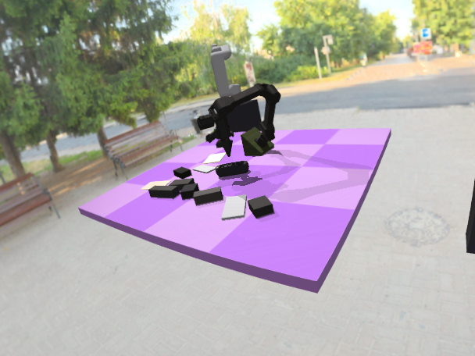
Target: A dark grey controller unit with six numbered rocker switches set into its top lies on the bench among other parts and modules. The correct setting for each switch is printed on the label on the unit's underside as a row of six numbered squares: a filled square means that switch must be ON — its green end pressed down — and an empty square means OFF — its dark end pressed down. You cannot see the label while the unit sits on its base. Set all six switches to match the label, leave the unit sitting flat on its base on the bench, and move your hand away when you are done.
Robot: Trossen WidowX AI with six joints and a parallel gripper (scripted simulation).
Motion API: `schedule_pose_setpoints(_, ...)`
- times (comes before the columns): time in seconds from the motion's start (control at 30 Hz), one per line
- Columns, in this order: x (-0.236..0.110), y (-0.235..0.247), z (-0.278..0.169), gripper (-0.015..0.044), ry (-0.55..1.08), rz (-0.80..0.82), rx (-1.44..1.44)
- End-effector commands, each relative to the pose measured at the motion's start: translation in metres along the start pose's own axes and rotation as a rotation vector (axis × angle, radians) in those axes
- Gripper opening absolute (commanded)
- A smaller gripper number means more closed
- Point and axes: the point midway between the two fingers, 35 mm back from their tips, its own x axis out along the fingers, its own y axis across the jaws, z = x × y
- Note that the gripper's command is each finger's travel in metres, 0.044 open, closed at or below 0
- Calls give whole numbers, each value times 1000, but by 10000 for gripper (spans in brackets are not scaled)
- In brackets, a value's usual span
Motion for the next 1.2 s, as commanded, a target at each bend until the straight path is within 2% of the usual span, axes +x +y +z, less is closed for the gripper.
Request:
schedule_pose_setpoints(0.0,0,0,-1,0,2,1,6)
schedule_pose_setpoints(0.67,0,1,-1,0,3,-4,6)
schedule_pose_setpoints(0.93,29,50,-2,0,4,-200,3)
schedule_pose_setpoints(1.17,33,52,-2,0,3,-205,2)
